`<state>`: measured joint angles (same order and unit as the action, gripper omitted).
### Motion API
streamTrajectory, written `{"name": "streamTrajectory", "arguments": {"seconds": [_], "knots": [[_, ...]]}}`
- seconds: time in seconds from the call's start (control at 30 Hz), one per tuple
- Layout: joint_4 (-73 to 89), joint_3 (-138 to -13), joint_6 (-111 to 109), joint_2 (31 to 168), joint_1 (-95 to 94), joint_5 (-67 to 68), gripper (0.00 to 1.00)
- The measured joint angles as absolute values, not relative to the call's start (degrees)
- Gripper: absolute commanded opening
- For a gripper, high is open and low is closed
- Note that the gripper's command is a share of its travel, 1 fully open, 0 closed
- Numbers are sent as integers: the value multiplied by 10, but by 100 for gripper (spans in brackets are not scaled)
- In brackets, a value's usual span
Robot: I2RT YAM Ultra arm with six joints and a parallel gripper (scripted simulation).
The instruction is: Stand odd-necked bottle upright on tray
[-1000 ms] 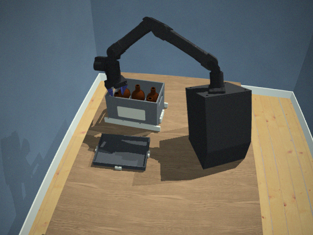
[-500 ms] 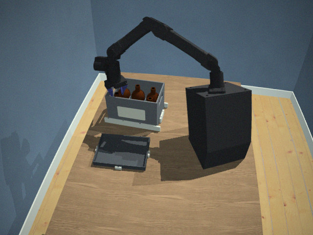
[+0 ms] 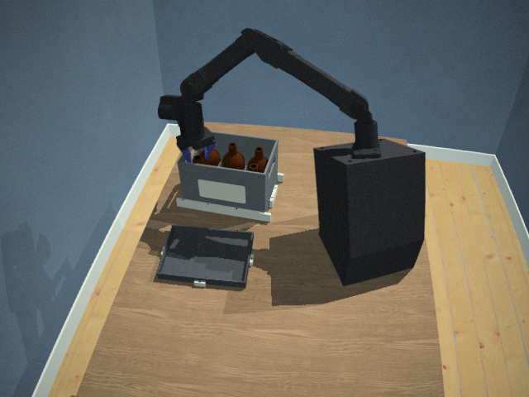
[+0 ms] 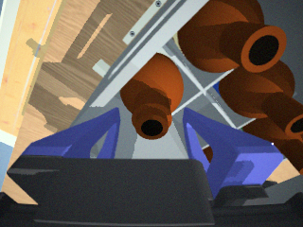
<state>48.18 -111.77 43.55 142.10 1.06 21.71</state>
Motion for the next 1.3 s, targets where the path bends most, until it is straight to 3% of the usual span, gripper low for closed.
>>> {"name": "streamTrajectory", "arguments": {"seconds": [0.2, 0.23, 1.3], "knots": [[482, -1118, 435, 1421, 11, 217, 61], [482, -1118, 435, 1421, 11, 217, 0], [480, -1118, 435, 1421, 11, 216, 0]]}}
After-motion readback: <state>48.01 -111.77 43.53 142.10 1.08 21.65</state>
